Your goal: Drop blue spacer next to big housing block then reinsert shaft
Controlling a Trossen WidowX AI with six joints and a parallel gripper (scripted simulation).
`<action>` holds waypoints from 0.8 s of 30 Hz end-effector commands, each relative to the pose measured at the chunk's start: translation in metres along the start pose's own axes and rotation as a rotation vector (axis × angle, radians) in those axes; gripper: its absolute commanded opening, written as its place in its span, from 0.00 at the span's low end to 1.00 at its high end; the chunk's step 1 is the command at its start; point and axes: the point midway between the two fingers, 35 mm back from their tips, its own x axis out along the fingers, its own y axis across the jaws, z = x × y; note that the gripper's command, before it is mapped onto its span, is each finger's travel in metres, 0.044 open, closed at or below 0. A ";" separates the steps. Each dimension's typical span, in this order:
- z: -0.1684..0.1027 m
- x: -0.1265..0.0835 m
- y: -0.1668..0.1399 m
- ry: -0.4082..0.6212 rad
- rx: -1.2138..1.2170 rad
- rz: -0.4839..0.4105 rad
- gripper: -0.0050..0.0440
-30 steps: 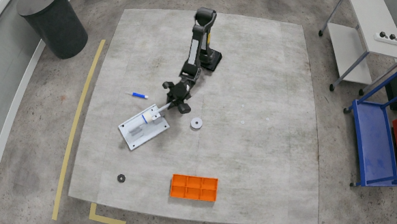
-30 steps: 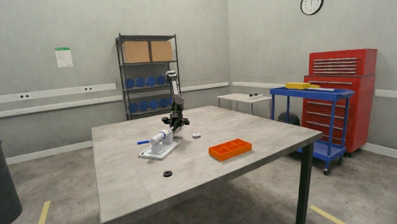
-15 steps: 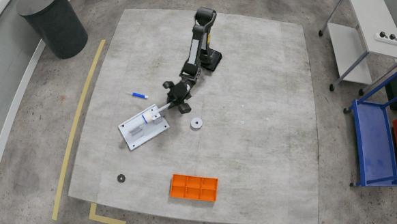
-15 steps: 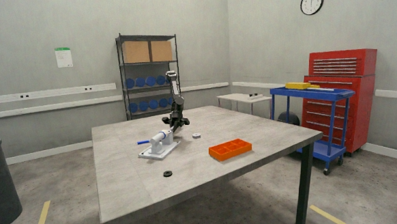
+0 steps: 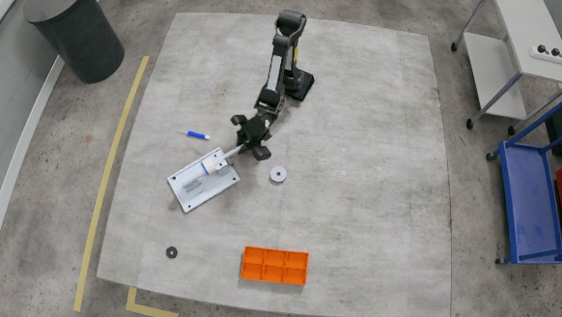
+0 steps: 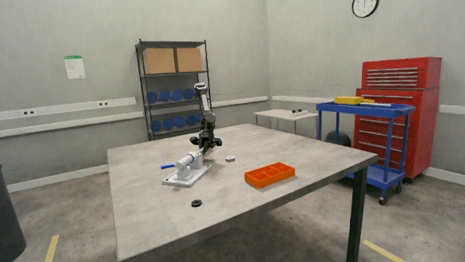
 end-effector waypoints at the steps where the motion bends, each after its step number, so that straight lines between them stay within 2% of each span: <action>1: -0.005 -0.004 0.000 0.020 0.012 -0.004 0.00; 24: -0.003 -0.006 0.000 0.020 0.012 -0.004 0.00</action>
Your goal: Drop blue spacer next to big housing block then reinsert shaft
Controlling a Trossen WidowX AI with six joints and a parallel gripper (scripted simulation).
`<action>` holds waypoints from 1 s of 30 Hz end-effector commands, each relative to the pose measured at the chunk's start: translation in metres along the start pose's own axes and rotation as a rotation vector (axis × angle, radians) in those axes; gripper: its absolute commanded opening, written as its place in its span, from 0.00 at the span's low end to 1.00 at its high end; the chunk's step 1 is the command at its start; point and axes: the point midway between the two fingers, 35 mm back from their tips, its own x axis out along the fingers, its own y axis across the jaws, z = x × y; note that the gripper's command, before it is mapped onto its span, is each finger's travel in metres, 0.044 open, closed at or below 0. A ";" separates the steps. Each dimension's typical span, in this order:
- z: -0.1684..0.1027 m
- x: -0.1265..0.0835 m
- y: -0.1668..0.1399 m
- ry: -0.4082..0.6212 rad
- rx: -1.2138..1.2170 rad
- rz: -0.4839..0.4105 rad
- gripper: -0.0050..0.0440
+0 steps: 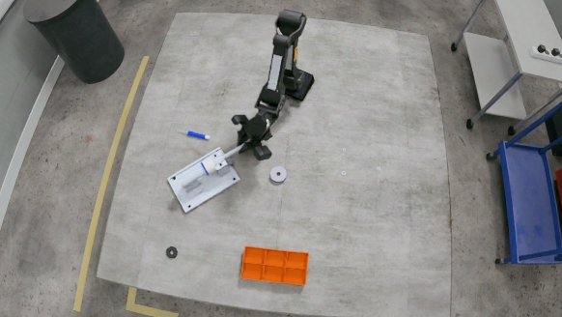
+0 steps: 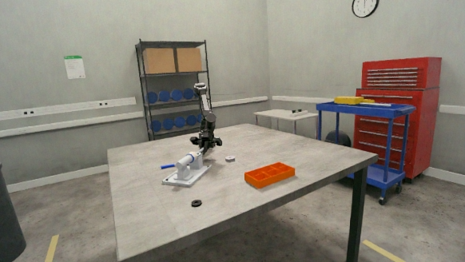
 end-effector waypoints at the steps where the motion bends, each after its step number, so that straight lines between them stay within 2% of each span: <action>1: -0.005 -0.004 0.000 0.020 0.012 -0.004 0.00; 30: -0.003 -0.006 0.000 0.020 0.012 -0.004 0.00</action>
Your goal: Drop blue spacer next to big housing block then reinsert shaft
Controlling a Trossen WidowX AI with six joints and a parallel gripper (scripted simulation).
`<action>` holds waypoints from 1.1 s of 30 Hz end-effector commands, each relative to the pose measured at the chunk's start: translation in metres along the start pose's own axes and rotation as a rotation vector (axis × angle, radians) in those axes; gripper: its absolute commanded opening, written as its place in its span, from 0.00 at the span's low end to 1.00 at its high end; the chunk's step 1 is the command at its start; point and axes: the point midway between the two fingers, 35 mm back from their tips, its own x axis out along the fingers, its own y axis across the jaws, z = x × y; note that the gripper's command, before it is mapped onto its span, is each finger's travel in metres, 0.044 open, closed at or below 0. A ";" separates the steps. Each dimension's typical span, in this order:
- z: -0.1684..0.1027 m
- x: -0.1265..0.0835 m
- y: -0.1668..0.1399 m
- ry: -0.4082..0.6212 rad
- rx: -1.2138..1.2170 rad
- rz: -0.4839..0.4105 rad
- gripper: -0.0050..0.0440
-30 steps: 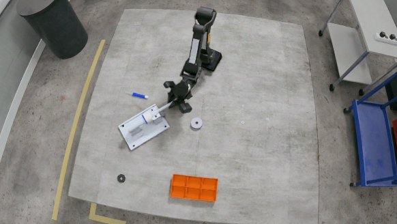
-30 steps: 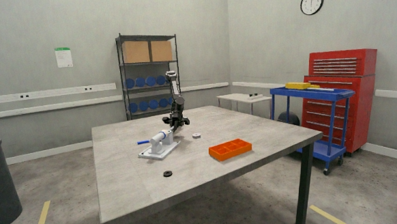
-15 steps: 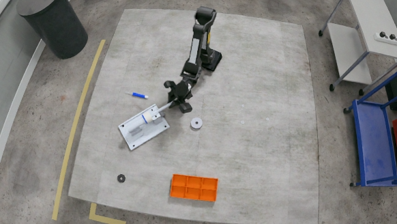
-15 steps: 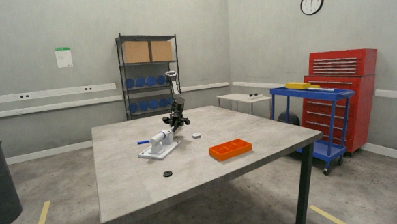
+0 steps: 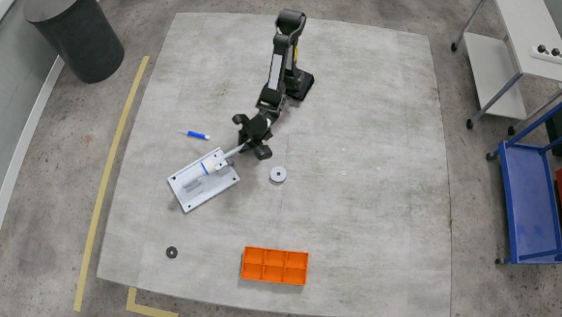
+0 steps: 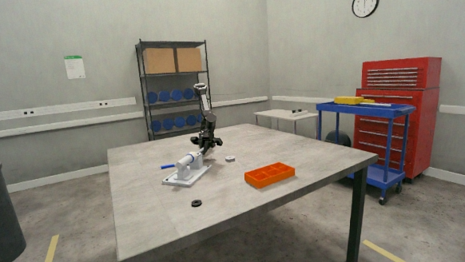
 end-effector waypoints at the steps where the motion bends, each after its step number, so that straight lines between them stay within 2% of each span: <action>1: -0.005 -0.004 0.000 0.020 0.012 -0.004 0.00; 33: -0.003 -0.006 -0.001 0.020 0.012 -0.004 0.00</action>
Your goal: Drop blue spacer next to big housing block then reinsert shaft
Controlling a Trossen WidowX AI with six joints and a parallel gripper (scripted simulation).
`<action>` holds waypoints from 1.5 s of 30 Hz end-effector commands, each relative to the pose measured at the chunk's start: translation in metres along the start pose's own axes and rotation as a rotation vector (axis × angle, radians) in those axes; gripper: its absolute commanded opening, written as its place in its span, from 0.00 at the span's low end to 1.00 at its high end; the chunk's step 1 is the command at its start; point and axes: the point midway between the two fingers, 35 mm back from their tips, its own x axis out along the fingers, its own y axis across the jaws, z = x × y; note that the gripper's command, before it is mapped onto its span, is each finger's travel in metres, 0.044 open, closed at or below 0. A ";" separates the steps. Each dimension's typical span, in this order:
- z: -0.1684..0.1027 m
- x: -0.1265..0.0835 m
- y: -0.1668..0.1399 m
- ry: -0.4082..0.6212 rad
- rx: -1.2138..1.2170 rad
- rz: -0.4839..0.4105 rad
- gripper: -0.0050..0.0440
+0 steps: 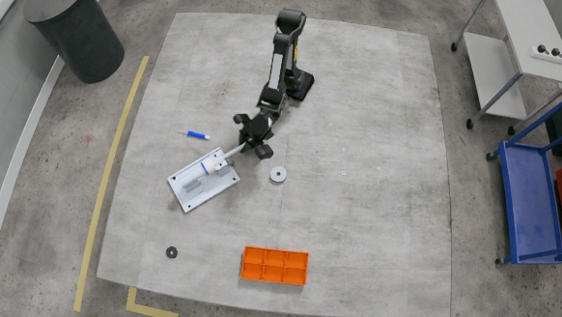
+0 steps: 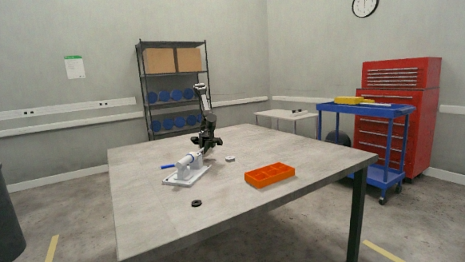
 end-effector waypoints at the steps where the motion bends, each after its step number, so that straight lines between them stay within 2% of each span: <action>1: -0.005 -0.004 -0.001 0.020 0.012 -0.004 0.00; 45: -0.002 -0.007 -0.001 0.021 0.013 -0.004 0.00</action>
